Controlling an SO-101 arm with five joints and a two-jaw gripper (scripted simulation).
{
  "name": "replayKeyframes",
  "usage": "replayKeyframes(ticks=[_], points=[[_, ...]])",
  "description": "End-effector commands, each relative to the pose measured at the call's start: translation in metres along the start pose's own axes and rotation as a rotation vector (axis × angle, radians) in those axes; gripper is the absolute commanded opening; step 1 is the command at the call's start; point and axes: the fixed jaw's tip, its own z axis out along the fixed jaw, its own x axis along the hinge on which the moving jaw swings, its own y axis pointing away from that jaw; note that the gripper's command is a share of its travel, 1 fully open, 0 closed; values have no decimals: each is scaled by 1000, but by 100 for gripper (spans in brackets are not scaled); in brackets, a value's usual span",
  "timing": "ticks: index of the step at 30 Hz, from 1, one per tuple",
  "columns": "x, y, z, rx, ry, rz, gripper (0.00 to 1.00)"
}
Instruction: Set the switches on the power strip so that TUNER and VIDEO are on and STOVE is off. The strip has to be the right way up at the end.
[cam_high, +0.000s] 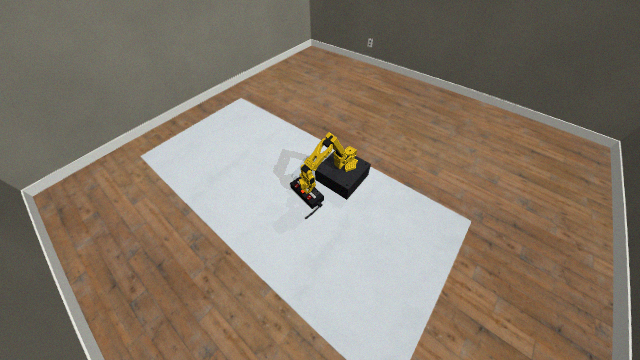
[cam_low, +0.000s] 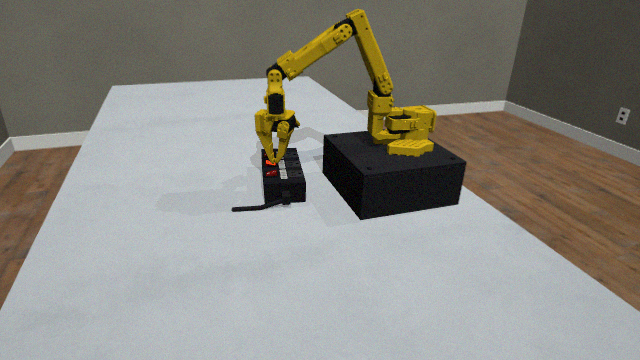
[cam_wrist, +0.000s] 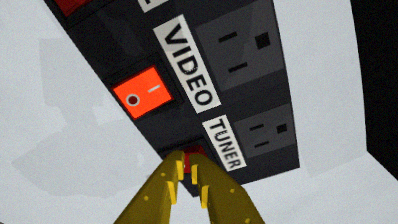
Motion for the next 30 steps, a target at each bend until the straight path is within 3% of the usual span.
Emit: replayKeyframes(ticks=[1, 30], points=[[11, -7, -2, -20, 8, -60, 0], [18, -7, -7, -20, 8, -89, 0]])
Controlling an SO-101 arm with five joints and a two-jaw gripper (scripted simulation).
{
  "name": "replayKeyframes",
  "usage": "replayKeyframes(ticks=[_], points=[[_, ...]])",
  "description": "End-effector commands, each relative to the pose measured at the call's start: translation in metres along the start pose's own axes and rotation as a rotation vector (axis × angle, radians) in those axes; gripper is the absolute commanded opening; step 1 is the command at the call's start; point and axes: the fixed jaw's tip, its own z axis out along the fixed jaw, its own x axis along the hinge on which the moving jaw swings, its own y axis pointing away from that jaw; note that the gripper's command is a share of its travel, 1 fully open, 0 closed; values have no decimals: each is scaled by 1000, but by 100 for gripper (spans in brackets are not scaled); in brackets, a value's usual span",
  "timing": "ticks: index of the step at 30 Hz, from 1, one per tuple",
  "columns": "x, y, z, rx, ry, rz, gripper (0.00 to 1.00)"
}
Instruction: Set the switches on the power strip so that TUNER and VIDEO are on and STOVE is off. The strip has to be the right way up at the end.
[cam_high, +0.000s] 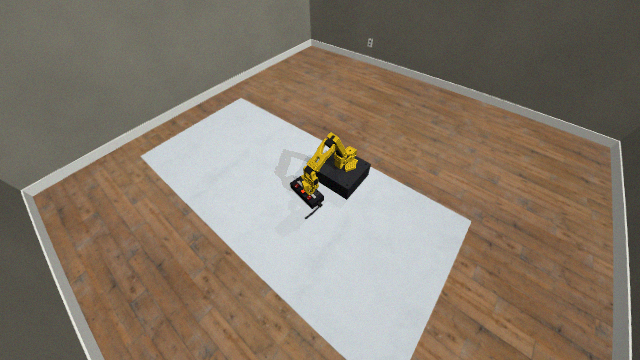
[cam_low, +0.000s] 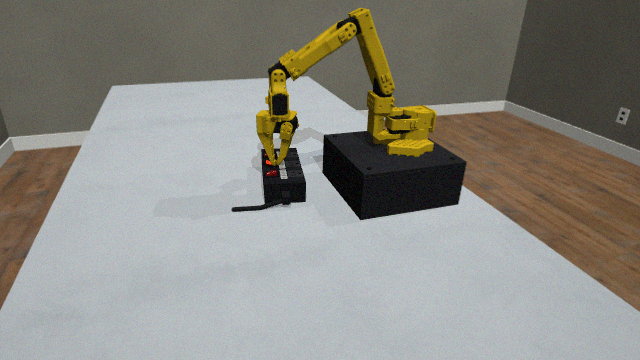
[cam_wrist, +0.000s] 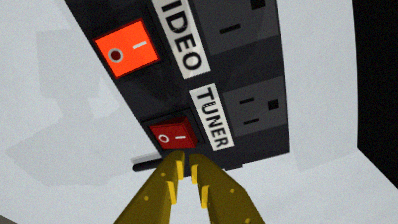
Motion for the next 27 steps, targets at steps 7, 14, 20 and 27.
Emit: replayKeyframes(ticks=[7, 14, 20, 27], points=[[3, 2, -5, -8, 4, -11, 0], [3, 2, -5, -8, 4, -11, 0], [3, 2, -4, -8, 4, -11, 0], [3, 2, -1, -8, 4, -11, 0]])
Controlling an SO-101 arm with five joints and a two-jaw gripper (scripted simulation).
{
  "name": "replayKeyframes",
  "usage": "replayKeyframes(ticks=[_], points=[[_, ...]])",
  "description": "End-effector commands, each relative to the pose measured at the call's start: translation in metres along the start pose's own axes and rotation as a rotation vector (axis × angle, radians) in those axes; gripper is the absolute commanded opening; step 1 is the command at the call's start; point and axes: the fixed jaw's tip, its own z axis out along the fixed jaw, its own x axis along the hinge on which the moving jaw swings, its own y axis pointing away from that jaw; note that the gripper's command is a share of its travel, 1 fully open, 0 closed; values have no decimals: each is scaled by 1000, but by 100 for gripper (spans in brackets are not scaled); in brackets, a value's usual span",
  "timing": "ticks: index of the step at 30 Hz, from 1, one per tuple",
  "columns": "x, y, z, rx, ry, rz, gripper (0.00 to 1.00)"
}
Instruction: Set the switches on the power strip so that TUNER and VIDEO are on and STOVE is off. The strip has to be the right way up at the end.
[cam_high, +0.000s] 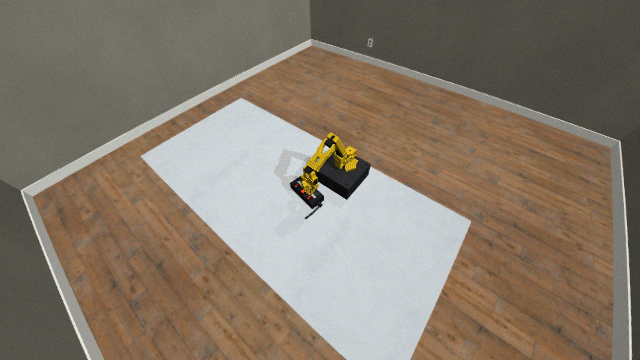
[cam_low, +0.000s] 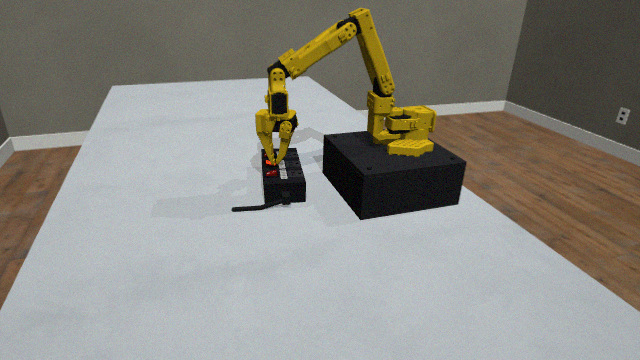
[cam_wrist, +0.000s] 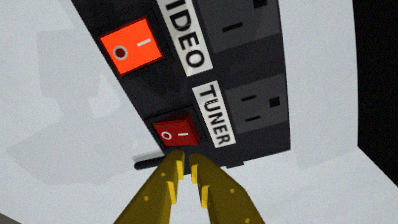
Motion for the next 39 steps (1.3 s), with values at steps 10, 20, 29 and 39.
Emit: replayKeyframes(ticks=[10, 20, 29, 39], points=[[3, 0, 4, -7, 4, -11, 0], [3, 0, 5, -7, 4, -11, 0], [2, -2, 11, -7, 4, -10, 0], [1, -3, 13, -7, 4, -10, 0]])
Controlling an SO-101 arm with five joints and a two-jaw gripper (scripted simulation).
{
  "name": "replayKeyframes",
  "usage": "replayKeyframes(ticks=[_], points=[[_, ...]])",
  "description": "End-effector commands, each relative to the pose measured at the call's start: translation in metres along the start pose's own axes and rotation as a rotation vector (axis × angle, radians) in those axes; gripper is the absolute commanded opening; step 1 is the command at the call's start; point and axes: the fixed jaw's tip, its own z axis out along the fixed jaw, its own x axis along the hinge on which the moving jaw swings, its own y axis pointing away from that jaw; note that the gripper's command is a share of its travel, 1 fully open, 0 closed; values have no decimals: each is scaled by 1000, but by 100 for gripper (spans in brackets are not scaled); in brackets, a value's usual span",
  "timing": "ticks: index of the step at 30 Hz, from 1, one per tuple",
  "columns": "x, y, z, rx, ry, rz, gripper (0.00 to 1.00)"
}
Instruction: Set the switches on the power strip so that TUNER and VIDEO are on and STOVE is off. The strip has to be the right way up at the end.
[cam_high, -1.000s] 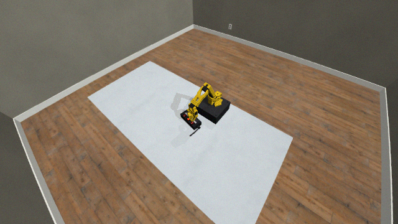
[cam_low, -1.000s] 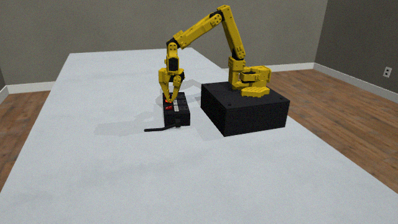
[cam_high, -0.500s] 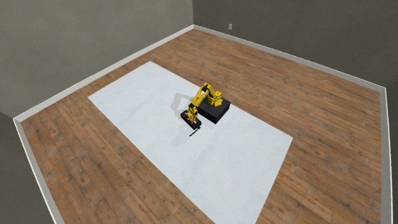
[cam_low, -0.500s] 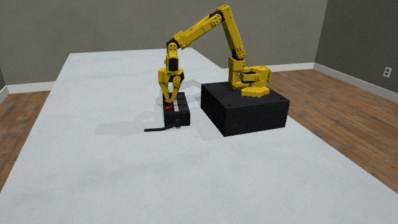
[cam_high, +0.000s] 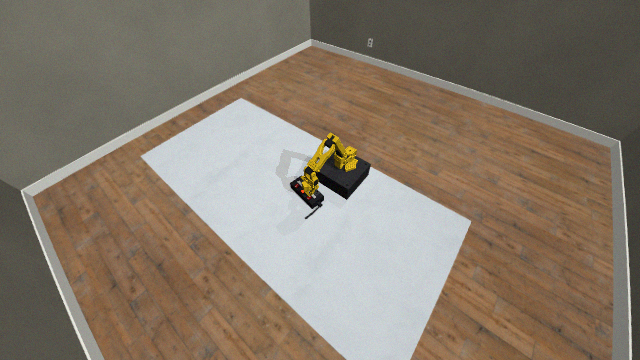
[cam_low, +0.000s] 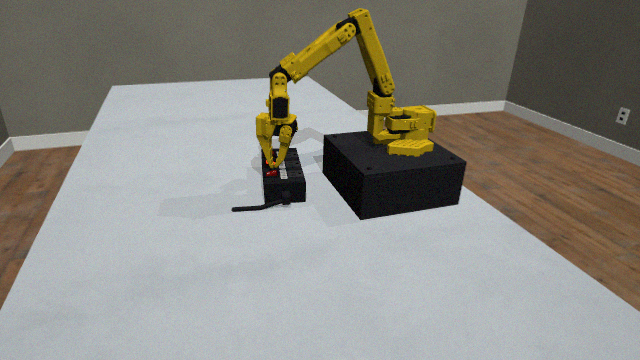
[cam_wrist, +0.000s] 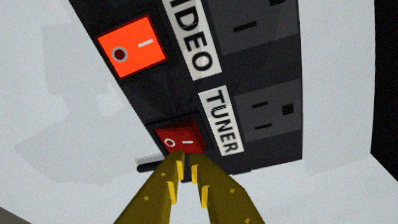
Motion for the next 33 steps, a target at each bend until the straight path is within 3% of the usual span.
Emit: replayKeyframes(ticks=[1, 33], points=[[0, -6, 6, 25, -8, -10, 0], [-2, -10, 17, 25, -8, -9, 0]])
